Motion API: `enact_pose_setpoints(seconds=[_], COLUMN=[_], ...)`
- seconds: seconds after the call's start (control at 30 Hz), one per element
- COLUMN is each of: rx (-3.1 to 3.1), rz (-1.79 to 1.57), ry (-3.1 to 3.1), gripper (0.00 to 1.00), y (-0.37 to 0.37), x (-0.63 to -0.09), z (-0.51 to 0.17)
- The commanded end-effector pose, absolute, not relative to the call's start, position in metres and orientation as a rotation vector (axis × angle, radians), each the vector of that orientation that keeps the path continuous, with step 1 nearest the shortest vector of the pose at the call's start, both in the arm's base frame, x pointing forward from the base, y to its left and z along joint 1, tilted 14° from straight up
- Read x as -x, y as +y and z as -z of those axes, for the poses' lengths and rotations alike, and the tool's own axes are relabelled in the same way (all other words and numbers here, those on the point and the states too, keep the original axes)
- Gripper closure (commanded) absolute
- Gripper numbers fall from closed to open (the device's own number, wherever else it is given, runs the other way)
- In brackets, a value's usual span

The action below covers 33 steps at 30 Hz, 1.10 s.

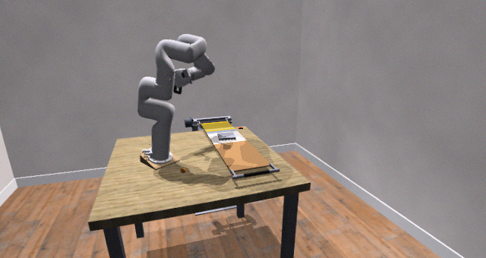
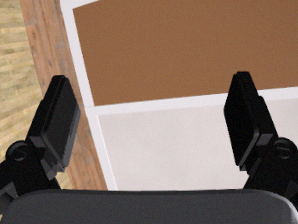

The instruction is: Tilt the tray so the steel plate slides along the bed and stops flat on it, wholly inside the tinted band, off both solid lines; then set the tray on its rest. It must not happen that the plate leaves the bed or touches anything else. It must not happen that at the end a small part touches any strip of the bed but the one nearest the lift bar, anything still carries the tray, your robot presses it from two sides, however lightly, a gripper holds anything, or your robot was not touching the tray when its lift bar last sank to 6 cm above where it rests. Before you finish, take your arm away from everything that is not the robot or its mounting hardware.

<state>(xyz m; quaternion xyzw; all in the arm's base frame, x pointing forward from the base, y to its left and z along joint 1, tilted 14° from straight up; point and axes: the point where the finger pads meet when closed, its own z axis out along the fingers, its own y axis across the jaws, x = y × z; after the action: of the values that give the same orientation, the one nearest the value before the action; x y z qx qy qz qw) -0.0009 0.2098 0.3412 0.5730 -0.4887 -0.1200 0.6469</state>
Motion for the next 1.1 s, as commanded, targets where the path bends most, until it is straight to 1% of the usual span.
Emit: enact_pose_setpoints(seconds=[0.0, 0.57, 0.63, 0.73, 1.07], rx=[-1.306, -1.307, -1.308, -1.313, -1.313], rz=[0.273, 0.273, 0.275, 0.28, 0.28], ry=[-1.112, -1.113, -1.137, -1.26, -1.26], gripper=[0.0, 0.0, 0.0, 0.0, 0.0], y=[0.21, 0.21, 0.21, 0.21, 0.21], x=[0.001, 0.001, -0.004, -0.026, -0.026], z=[-0.342, -0.342, -0.339, -0.326, -0.326])
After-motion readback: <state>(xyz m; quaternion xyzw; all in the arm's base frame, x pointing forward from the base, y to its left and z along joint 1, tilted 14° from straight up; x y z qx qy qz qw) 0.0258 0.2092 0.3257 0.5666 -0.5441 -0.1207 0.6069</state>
